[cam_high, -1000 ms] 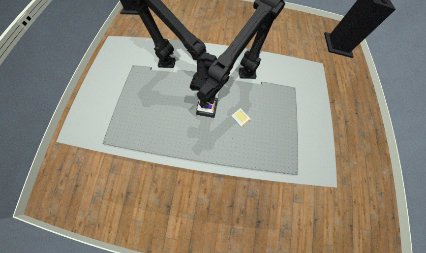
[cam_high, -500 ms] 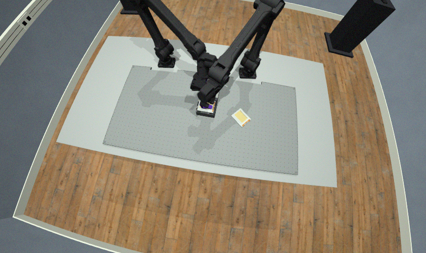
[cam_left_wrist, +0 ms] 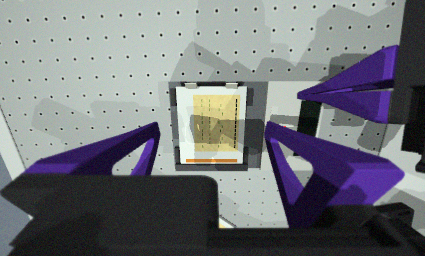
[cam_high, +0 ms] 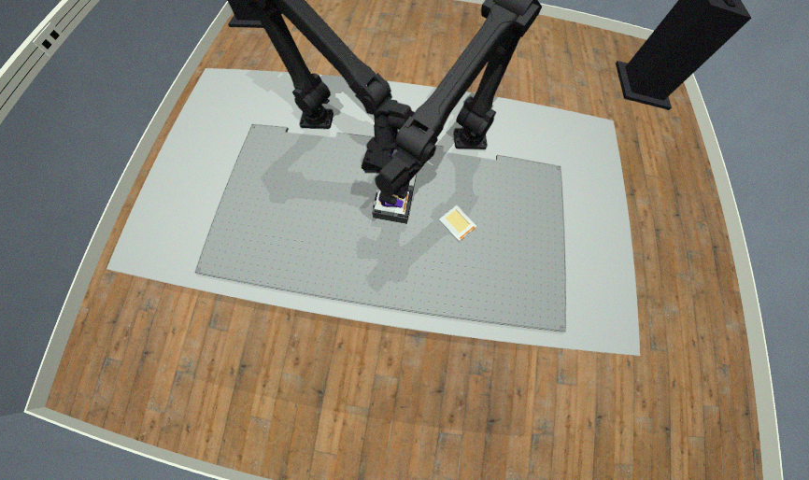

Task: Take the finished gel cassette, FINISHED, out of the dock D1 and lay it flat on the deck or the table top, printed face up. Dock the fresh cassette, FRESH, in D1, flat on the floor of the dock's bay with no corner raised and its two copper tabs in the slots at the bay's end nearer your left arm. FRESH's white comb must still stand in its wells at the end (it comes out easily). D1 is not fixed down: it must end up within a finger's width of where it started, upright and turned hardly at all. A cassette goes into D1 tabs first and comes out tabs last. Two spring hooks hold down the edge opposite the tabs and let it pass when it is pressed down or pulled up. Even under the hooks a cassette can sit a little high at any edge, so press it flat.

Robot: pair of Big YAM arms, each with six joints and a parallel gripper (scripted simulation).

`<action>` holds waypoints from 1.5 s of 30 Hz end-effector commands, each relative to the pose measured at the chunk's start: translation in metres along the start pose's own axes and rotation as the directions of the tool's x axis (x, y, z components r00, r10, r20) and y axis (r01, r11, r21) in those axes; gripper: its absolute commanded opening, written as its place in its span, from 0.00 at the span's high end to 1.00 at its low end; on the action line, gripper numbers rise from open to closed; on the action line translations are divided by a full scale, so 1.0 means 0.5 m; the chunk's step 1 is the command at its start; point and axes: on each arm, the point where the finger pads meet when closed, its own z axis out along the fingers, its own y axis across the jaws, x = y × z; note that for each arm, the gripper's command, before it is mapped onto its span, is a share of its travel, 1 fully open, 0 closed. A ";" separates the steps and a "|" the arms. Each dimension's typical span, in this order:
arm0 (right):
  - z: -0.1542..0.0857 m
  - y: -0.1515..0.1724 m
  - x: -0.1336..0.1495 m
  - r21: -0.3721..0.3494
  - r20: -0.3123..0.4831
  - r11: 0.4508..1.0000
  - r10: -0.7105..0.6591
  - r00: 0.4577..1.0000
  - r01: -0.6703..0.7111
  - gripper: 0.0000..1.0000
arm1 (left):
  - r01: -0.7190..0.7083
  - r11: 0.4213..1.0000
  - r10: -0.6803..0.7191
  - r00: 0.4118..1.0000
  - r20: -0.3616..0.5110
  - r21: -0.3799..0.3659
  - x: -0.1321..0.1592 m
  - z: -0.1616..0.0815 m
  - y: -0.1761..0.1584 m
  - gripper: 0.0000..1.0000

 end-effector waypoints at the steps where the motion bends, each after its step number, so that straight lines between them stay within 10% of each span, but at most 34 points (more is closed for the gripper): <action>1: 0.076 0.084 -0.083 -0.116 0.099 0.990 -0.063 0.993 0.074 1.00 | -0.004 1.000 0.004 1.000 0.010 -0.008 -0.003 0.005 0.008 0.02; 45: 0.076 0.084 -0.083 -0.116 0.099 0.990 -0.063 0.993 0.074 1.00 | -0.002 1.000 0.002 1.000 0.007 -0.003 0.007 0.036 0.009 0.02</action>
